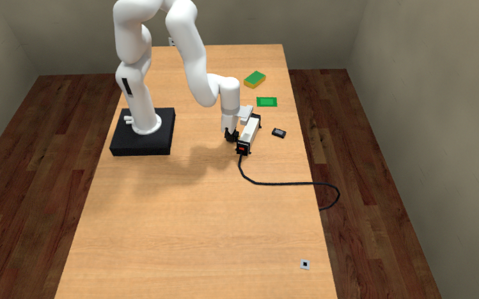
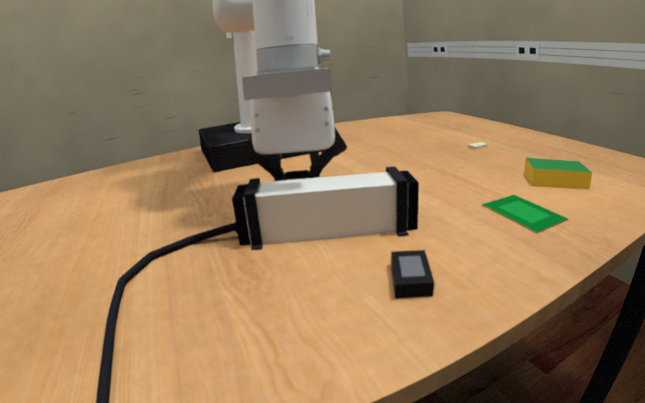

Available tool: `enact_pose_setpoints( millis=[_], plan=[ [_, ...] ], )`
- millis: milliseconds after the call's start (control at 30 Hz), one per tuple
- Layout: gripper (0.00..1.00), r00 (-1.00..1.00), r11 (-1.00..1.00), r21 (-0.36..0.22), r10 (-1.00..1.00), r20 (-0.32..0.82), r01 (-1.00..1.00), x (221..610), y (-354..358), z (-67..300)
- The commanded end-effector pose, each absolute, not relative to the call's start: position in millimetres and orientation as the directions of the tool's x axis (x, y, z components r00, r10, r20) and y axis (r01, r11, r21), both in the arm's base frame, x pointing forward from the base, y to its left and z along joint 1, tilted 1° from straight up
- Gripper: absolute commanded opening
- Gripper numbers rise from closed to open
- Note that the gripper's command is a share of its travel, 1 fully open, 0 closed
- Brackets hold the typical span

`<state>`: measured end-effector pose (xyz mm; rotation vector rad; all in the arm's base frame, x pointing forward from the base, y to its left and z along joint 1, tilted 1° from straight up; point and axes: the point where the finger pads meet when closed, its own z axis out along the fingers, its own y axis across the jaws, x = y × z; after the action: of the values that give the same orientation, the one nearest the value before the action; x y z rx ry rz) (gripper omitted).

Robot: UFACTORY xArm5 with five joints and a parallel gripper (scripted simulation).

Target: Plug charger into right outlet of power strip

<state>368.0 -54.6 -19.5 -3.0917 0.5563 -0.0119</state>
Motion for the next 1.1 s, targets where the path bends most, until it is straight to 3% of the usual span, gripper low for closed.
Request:
enact_pose_setpoints(
  millis=[0,1067],
  plan=[
    [0.00,0.937,-0.937,-0.002,-0.349,0.011,-0.349,370.3,-55.1,-18.6],
    [0.00,0.937,-0.937,-0.002,-0.349,0.011,-0.349,379.4,-58.5,-18.4]
  ],
)
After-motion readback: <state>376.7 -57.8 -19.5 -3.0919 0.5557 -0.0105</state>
